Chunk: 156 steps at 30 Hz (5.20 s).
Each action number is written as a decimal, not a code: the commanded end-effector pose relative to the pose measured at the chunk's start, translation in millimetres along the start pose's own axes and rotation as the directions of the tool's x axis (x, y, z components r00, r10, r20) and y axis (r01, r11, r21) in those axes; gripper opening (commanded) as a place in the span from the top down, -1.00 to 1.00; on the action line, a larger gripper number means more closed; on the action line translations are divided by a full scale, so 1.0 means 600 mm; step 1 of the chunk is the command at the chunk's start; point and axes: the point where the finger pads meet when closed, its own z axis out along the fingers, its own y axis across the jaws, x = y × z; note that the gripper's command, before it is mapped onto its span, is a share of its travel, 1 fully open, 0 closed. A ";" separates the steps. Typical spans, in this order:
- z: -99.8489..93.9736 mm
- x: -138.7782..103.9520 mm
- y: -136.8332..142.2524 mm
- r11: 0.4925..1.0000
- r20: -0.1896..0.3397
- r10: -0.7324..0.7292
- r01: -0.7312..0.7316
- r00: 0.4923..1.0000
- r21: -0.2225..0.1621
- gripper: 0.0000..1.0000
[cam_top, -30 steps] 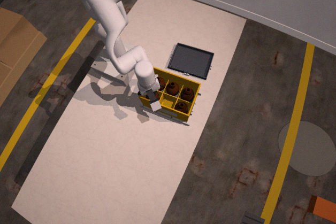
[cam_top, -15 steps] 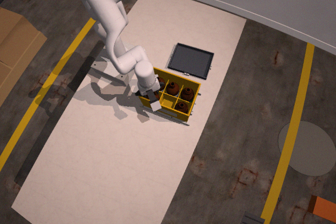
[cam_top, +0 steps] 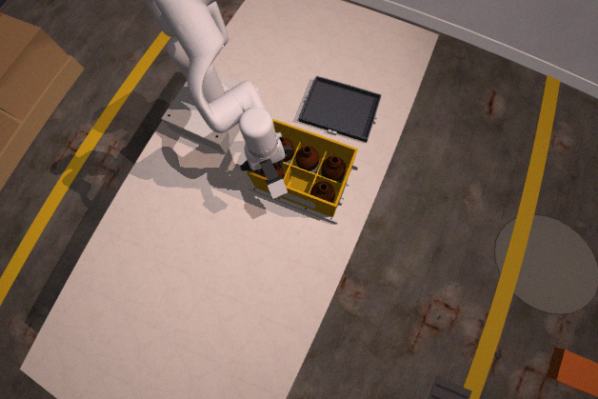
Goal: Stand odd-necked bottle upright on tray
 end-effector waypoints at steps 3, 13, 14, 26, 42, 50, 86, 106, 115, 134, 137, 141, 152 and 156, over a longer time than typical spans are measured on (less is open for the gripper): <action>-0.002 0.002 -0.001 1.000 -0.003 0.000 0.000 1.000 0.001 -0.30; -0.010 0.002 0.000 1.000 -0.003 0.000 0.000 1.000 0.001 -0.30; -0.012 0.002 0.000 1.000 -0.003 0.000 0.000 1.000 0.001 -0.30; -0.056 0.002 0.001 1.000 -0.003 0.000 0.000 1.000 0.001 -0.30; -0.127 0.002 0.002 1.000 -0.003 0.000 0.000 1.000 0.001 -0.30; -0.141 0.002 0.003 1.000 -0.003 0.000 0.000 1.000 0.001 -0.30; -0.142 0.002 0.003 1.000 -0.003 0.000 0.000 1.000 0.001 1.00; -0.144 -0.098 -0.099 1.000 -0.007 0.000 0.000 1.000 0.000 -0.30; -0.144 -0.098 -0.099 1.000 -0.007 0.000 0.000 1.000 0.000 -0.30; -0.144 -0.098 -0.099 1.000 -0.007 0.000 0.000 1.000 0.000 -0.30; -0.144 -0.098 -0.099 1.000 -0.007 0.000 0.000 1.000 0.000 -0.30; -0.144 -0.098 -0.099 1.000 -0.007 0.000 0.000 1.000 0.000 -0.30; -0.137 -0.098 -0.099 1.000 -0.007 0.000 0.000 1.000 0.000 -0.30; -0.135 -0.098 -0.099 1.000 -0.007 0.000 0.000 1.000 0.000 -0.30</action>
